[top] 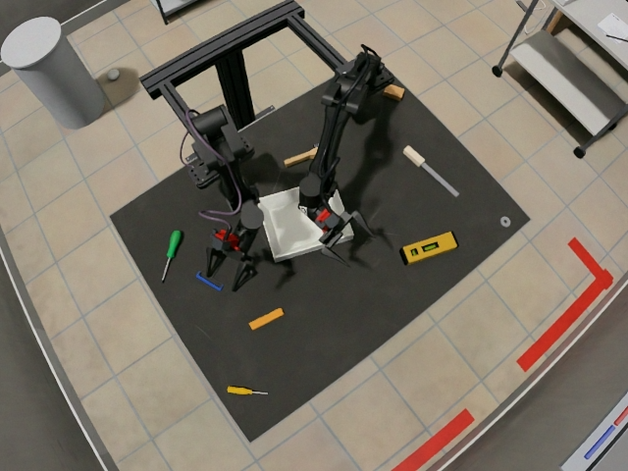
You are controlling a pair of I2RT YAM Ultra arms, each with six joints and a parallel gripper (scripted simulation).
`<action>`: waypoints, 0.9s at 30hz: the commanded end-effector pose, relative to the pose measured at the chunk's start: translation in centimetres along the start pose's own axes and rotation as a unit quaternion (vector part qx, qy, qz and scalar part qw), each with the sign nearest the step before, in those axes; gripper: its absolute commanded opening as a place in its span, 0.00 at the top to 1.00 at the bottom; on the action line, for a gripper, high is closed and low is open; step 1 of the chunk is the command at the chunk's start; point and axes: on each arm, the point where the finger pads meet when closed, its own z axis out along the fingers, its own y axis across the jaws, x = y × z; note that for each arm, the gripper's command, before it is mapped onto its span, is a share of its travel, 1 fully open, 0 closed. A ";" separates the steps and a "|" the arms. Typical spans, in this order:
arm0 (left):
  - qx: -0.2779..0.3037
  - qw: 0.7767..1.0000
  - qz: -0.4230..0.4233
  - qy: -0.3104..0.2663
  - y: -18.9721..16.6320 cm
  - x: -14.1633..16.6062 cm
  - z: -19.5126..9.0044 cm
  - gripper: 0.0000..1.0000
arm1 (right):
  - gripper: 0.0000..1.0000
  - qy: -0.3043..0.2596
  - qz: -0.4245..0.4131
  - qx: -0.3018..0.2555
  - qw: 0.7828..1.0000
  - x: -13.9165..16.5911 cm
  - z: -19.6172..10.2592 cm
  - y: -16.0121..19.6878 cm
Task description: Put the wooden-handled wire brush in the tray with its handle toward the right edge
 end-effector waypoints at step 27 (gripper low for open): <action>0.024 0.998 -0.044 0.035 2.7 1.3 -0.3 0.00 | 0.00 0.086 -0.173 0.005 0.981 3.4 -1.6 -1.6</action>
